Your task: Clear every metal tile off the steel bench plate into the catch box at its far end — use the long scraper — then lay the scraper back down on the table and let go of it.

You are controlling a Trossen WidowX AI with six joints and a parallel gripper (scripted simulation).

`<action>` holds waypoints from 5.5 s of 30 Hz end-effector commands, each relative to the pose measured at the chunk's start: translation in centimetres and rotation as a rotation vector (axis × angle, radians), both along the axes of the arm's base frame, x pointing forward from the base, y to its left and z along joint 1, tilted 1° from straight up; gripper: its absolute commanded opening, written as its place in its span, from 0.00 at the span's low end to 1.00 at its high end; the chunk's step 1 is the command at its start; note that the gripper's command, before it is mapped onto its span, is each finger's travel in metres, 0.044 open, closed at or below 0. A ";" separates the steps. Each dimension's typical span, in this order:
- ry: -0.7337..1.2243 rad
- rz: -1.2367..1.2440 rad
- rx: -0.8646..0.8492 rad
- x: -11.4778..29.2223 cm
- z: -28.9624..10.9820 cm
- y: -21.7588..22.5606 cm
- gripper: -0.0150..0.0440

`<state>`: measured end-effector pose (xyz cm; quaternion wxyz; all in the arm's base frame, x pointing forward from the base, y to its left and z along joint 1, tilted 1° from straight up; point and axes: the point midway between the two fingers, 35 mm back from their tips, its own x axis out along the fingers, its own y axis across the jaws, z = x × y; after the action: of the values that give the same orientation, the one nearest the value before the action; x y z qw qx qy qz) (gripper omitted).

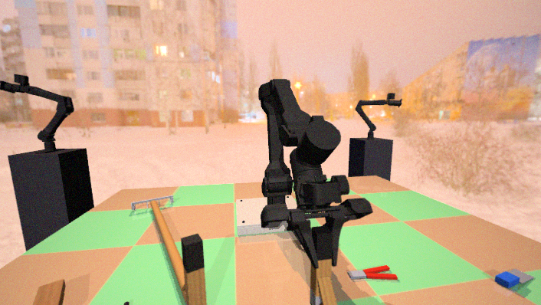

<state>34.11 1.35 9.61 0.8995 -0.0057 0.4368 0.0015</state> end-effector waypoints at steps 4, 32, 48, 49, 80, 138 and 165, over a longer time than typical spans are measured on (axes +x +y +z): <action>-0.014 -0.005 0.001 1.4 0.5 -0.3 0.25; -0.016 -0.016 0.001 5.8 0.5 -0.3 0.25; -0.018 -0.016 0.001 8.3 0.7 -0.2 0.25; -0.018 -0.016 0.001 8.5 0.7 -0.2 0.25; -0.021 -0.016 0.001 13.0 1.2 0.0 0.25; -0.013 -0.013 0.001 20.0 1.0 0.2 0.25; -0.019 -0.014 0.001 18.9 1.5 0.3 0.25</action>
<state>53.48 1.63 10.53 0.9019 -0.0029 0.4318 -0.0037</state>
